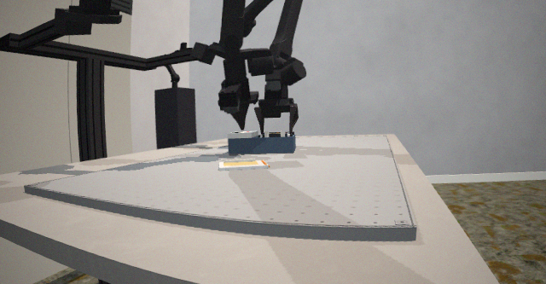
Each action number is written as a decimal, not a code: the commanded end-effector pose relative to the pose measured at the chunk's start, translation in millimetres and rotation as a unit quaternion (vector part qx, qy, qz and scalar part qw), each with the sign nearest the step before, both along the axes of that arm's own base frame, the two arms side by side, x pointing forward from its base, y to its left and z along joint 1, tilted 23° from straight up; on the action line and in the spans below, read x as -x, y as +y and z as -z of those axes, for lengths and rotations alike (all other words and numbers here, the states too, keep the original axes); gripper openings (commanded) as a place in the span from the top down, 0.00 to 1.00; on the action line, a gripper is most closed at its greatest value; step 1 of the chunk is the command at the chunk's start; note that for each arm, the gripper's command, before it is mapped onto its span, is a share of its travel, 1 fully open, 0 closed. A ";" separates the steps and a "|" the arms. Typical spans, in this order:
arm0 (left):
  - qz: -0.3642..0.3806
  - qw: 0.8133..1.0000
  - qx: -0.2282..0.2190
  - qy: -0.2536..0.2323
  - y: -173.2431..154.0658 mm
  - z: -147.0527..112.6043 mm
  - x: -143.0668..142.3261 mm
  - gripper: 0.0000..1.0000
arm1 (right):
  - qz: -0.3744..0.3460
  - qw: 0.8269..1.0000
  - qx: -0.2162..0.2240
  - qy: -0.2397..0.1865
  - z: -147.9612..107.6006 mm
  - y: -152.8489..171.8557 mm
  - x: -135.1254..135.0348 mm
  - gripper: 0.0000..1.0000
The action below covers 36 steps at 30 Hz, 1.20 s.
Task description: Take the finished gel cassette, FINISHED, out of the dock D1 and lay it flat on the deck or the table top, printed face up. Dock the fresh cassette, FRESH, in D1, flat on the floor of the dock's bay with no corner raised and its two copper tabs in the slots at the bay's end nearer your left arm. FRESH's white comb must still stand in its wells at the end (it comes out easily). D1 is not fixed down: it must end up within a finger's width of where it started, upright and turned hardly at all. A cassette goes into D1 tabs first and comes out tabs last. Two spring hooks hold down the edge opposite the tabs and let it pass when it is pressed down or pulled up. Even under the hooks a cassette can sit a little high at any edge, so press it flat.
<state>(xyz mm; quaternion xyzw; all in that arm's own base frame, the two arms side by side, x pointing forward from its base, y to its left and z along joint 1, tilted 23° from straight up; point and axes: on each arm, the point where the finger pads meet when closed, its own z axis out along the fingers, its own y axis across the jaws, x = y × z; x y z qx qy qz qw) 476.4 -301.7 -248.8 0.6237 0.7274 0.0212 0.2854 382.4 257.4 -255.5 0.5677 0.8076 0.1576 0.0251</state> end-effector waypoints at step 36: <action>0.001 1.000 0.002 -0.003 -2.8 -3.6 -1.6 1.00 | -0.001 1.000 -0.004 -0.007 15.3 -5.0 -10.2 1.00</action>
